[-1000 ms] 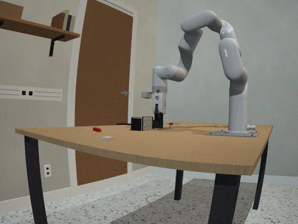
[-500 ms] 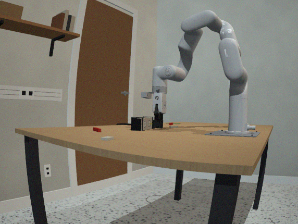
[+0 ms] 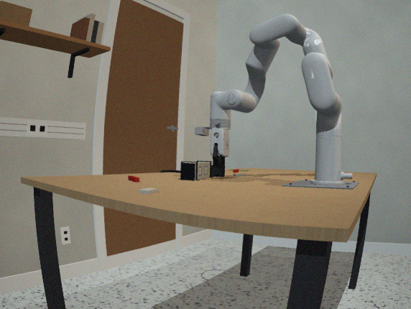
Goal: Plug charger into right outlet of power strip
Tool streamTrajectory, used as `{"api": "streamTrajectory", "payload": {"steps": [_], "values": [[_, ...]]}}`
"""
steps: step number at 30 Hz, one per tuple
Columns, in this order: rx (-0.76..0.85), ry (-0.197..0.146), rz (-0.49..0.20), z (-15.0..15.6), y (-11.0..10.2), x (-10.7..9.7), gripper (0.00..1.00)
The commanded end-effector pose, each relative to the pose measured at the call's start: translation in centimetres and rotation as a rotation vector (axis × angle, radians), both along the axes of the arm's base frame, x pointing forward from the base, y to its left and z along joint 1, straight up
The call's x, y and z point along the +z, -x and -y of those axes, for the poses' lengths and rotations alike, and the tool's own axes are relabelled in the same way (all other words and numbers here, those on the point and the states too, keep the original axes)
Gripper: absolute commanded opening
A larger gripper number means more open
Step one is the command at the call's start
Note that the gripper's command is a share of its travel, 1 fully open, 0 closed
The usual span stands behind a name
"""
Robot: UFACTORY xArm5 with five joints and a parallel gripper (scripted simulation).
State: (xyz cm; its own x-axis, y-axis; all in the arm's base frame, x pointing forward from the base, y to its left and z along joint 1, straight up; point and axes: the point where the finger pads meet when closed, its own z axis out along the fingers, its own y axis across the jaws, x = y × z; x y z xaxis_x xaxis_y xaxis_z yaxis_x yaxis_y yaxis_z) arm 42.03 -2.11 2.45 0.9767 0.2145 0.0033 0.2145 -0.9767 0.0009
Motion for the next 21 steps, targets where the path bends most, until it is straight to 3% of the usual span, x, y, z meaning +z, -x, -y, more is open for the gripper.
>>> {"api": "streamTrajectory", "payload": {"steps": [1,21], "values": [[0.0,0.0,0.004,0.0,-0.15,0.12,0.0],[0.0,0.0,0.004,-0.04,-0.34,0.12,0.0]]}}
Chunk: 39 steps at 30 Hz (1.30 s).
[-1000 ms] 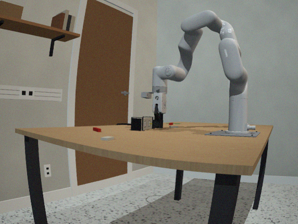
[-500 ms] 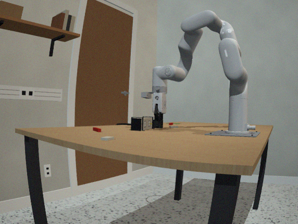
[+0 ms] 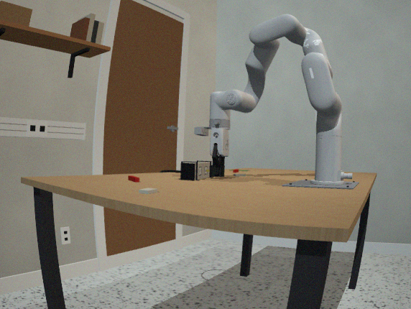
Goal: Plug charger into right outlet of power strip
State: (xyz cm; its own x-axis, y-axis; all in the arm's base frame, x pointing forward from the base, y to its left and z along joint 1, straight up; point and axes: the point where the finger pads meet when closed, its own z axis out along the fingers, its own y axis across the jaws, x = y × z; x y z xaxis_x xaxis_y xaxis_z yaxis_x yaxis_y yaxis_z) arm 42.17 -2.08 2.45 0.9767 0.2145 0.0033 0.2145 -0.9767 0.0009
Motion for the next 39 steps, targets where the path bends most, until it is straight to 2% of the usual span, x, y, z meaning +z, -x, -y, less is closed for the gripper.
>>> {"api": "streamTrajectory", "payload": {"steps": [1,39], "values": [[0.0,0.0,0.004,0.0,-0.2,0.1,0.0],[0.0,0.0,0.004,-0.2,-1.3,0.1,0.0]]}}
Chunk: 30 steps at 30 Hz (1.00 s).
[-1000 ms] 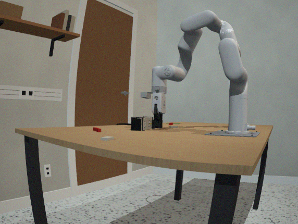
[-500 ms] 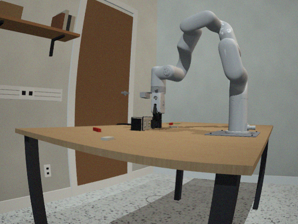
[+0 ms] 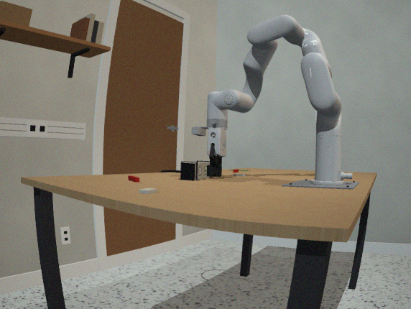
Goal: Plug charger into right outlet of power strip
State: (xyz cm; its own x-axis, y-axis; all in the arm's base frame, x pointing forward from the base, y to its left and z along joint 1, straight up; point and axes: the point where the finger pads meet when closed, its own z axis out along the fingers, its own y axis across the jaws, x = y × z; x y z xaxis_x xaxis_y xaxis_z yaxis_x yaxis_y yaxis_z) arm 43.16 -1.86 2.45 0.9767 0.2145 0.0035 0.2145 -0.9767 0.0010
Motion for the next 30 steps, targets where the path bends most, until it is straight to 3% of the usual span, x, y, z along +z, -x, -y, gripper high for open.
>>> {"api": "streamTrajectory", "payload": {"steps": [1,30], "values": [[0.0,0.0,0.004,-0.03,-0.31,0.13,0.0],[0.0,0.0,0.004,-0.19,-1.04,0.13,0.0]]}}
